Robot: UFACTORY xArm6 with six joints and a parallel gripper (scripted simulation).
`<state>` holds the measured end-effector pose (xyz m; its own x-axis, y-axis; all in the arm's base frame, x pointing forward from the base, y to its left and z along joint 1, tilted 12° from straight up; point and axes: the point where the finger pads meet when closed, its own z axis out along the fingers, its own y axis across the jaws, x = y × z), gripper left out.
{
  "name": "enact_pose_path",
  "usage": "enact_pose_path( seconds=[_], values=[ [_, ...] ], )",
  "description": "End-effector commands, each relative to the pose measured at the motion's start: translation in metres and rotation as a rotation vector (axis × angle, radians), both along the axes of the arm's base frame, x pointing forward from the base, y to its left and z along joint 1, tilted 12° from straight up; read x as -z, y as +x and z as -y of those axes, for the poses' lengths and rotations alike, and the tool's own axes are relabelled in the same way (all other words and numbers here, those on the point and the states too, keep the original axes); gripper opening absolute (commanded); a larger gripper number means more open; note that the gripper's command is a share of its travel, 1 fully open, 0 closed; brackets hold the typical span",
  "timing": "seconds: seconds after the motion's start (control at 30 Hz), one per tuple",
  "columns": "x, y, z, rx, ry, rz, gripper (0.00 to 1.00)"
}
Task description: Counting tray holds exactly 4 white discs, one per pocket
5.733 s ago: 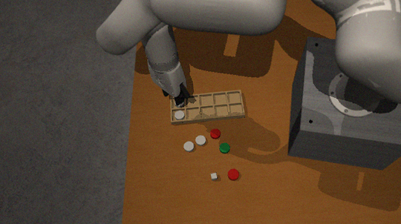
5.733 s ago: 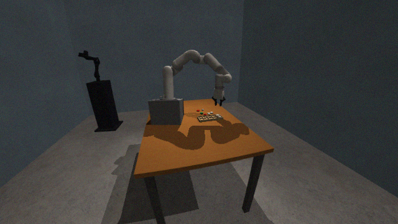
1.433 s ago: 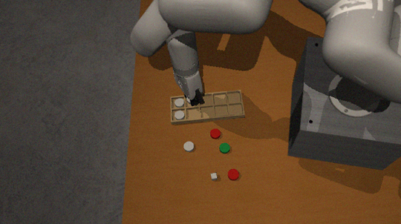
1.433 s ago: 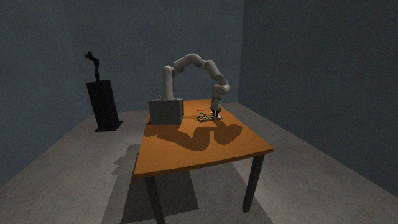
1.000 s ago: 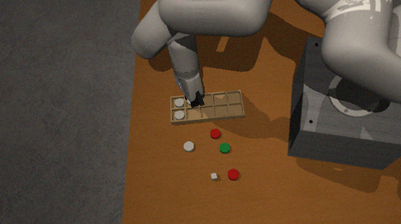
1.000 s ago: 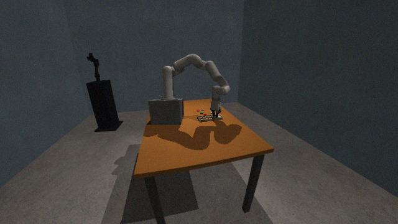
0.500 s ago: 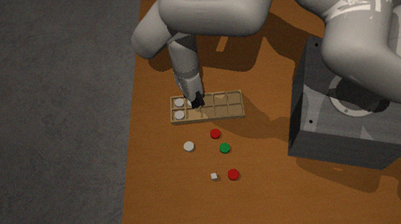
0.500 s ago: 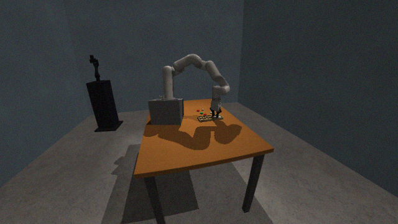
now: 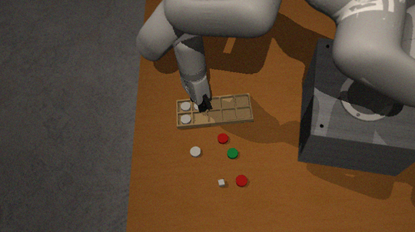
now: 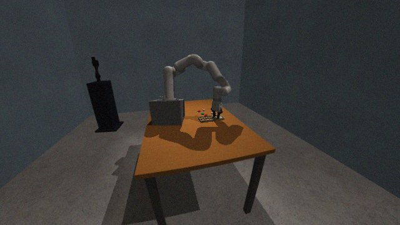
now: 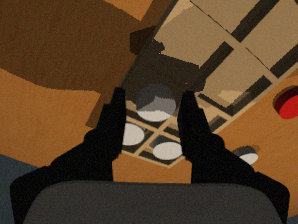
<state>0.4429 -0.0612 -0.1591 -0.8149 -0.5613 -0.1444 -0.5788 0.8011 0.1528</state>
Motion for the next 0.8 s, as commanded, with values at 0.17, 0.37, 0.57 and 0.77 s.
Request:
enact_pose_path(
  seconds=[0.17,0.37,0.57,0.77],
  values=[
    [-0.001,0.002,0.000,-0.001,-0.001,0.004,0.47],
    [-0.005,0.002,0.001,-0.001,-0.001,0.004,0.47],
    [-0.055,0.000,0.012,-0.001,-0.002,0.003,0.47],
    [-0.097,-0.003,0.021,0.000,-0.002,0.003,0.47]
  ],
)
